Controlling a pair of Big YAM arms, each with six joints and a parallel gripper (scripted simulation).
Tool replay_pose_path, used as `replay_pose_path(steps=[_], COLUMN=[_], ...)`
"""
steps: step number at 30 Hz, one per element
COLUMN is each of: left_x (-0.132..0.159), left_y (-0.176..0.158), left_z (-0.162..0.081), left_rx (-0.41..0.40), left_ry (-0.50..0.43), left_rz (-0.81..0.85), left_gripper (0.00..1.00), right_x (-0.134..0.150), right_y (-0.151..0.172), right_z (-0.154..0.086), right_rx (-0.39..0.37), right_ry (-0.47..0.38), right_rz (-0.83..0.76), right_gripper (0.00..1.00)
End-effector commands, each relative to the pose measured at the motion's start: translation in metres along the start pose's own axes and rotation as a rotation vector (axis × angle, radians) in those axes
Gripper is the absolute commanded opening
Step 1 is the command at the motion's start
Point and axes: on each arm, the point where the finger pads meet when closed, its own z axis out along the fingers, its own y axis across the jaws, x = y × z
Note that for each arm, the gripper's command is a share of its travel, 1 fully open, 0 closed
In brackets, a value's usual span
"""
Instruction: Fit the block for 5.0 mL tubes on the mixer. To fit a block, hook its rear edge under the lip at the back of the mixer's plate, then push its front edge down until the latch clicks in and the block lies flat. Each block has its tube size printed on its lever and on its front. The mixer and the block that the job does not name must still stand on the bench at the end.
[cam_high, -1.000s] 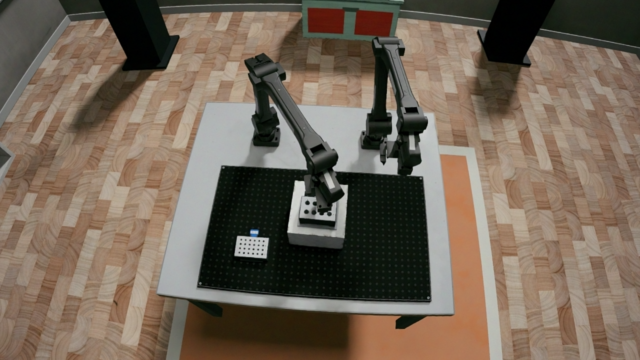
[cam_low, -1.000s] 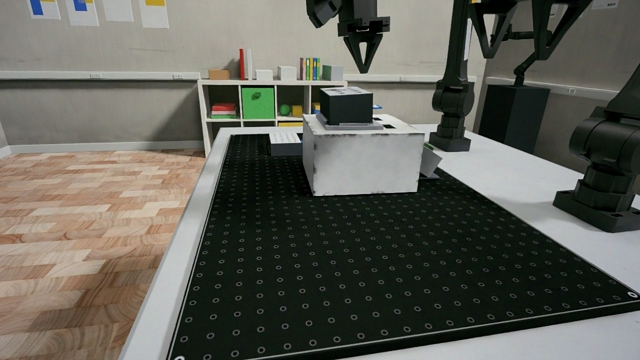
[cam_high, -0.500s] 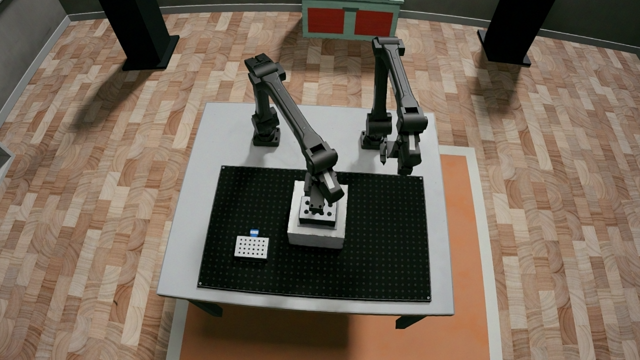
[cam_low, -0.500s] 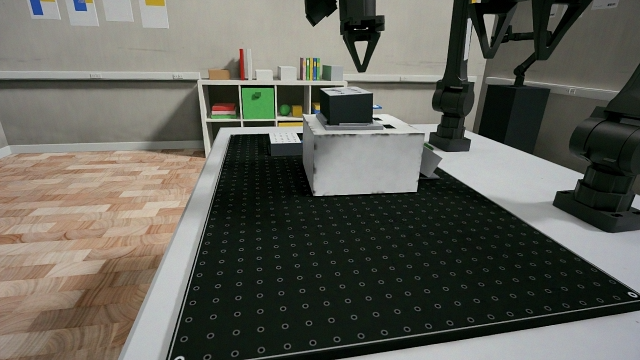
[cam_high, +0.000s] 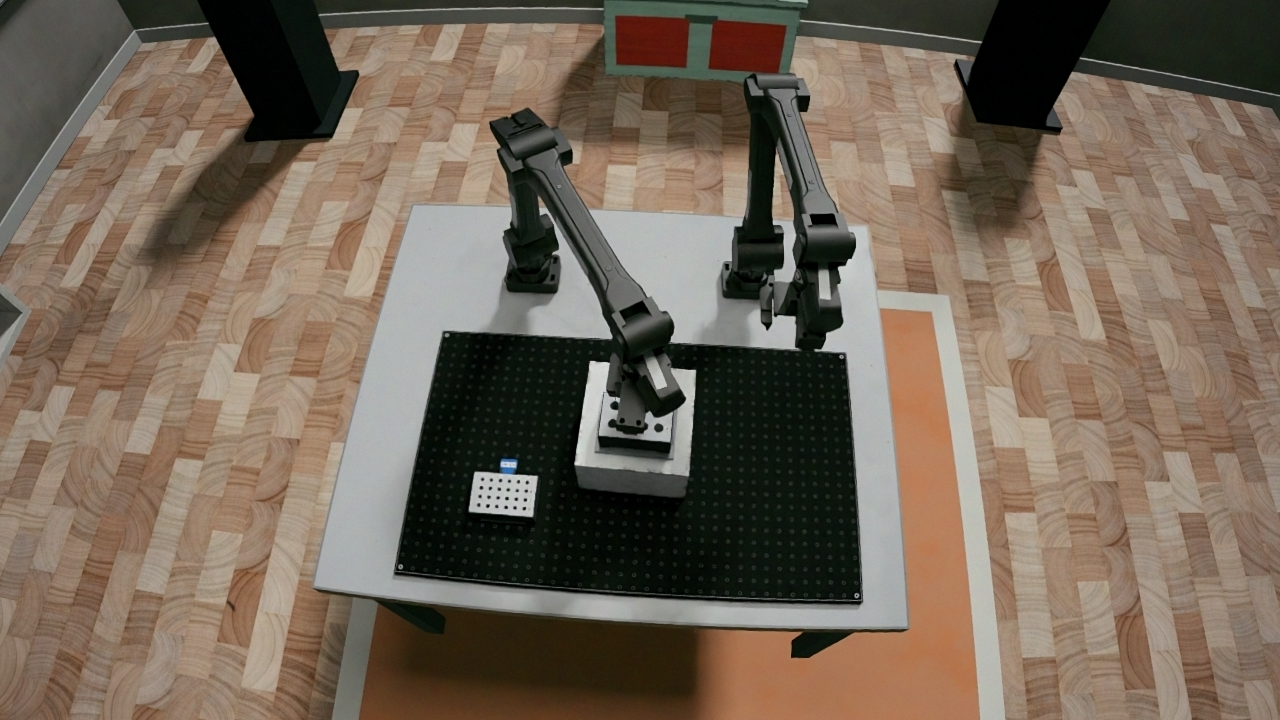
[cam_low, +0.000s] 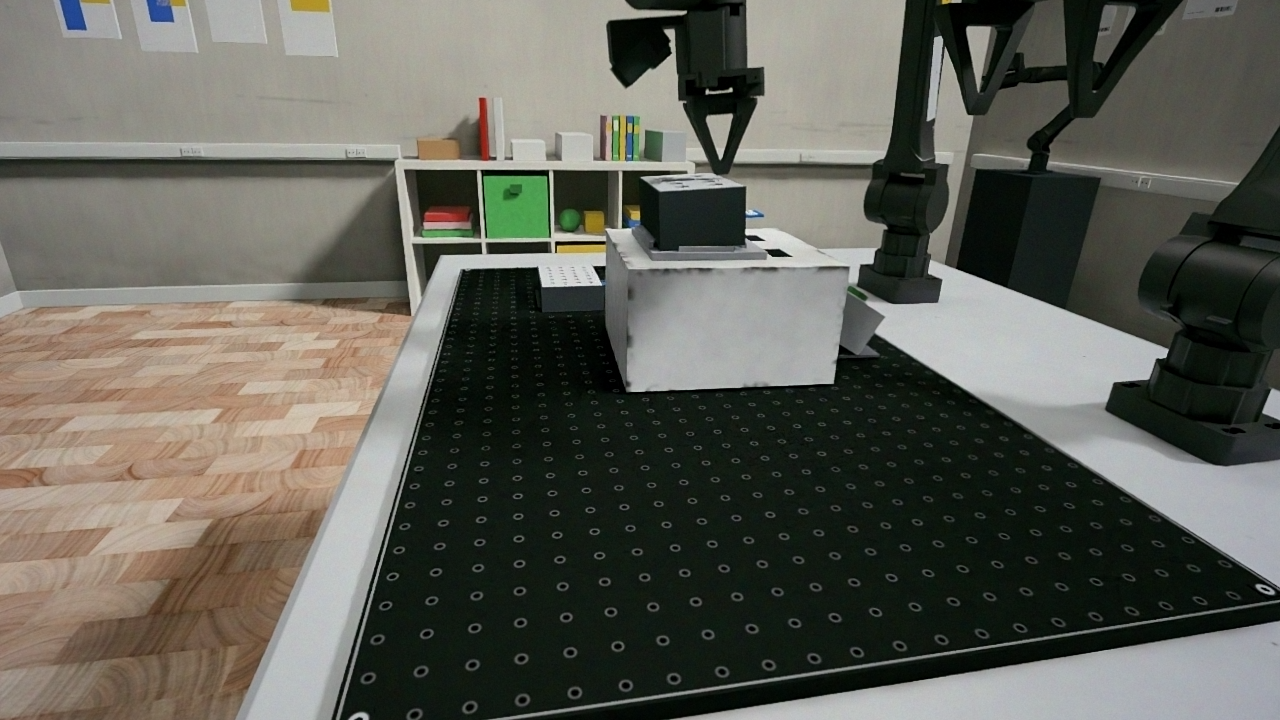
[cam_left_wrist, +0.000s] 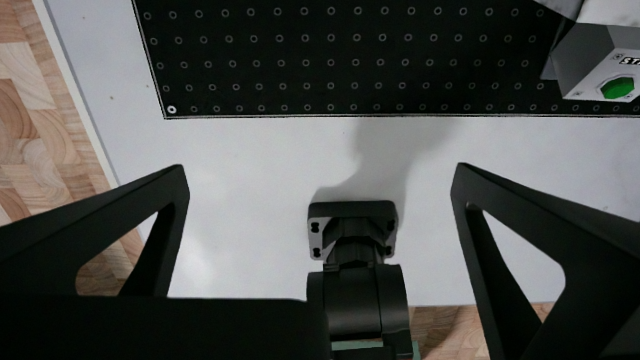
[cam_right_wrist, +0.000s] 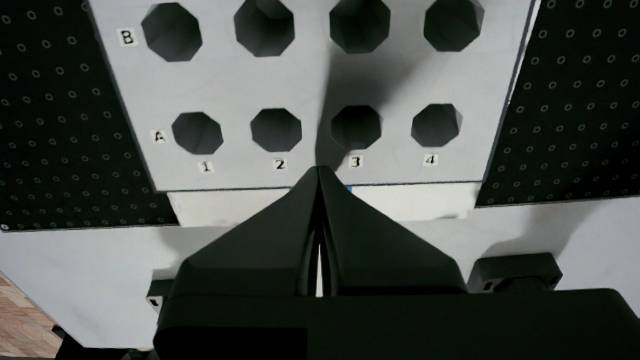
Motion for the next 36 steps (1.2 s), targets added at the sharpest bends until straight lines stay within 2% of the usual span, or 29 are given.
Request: replay_pose_path(steps=[1,13,23,29,36], left_x=[-0.008,0.0,-0.002,-0.006,-0.007], left_y=[0.002,0.0,0.001,0.001,0.001], left_z=[-0.017,-0.001,-0.006,-0.013,-0.016], left_rx=[-0.006,0.0,-0.002,-0.004,-0.005], left_ry=[-0.035,0.005,-0.007,-0.025,-0.032], left_rz=[0.01,0.011,0.011,0.011,0.011], left_gripper=[1.0,1.0,1.0,1.0,1.0], right_x=[-0.009,-0.001,-0.008,-0.019,-0.007], right_y=[-0.002,0.009,0.01,0.009,0.009], right_z=[-0.004,-0.027,-0.016,-0.015,-0.013], right_rx=[-0.023,-0.039,-0.027,-0.042,-0.032], right_ry=[-0.025,-0.05,-0.031,-0.05,-0.038], right_rz=[-0.009,-0.061,-0.035,-0.016,-0.049], right_gripper=[0.0,0.0,0.0,0.0,0.0])
